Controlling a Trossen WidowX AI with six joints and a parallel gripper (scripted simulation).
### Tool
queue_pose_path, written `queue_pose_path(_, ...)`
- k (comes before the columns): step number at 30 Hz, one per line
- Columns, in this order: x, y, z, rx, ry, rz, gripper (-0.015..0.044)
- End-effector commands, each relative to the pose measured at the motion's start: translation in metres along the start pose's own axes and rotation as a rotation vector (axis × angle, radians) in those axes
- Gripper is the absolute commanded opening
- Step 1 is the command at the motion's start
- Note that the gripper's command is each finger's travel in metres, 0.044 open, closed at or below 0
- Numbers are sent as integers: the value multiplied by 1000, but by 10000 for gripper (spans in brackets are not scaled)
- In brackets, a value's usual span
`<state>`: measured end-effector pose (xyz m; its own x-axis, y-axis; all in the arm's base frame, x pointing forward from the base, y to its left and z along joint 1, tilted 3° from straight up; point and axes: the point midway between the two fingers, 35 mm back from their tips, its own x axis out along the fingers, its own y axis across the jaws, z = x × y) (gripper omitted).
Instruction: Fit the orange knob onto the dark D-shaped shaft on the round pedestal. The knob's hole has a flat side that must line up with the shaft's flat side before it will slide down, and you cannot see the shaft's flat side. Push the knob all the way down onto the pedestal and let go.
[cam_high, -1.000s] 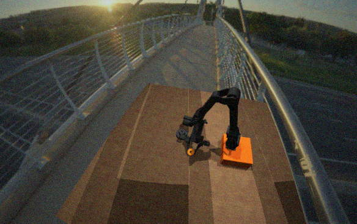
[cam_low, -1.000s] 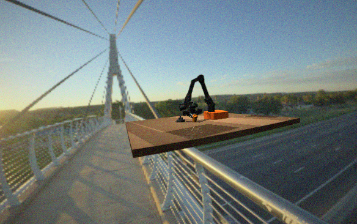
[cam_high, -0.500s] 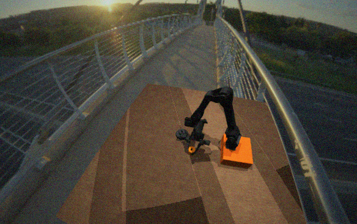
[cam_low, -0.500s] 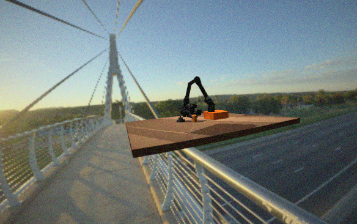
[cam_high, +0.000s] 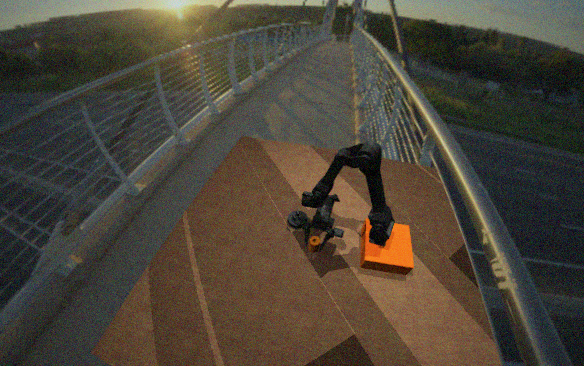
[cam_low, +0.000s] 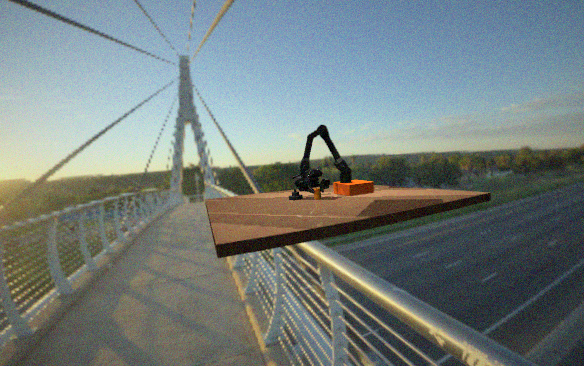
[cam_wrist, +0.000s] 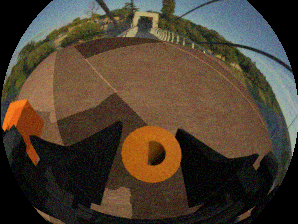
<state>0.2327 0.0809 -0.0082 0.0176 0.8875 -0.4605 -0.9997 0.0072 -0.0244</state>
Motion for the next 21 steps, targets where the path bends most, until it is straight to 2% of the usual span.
queue_pose_path(1,0,0,0,1,-2,-1,260)
queue_pose_path(8,0,0,0,1,-2,-1,260)
queue_pose_path(15,0,0,0,1,-2,-1,440)
queue_pose_path(21,0,0,0,1,-2,-1,440)
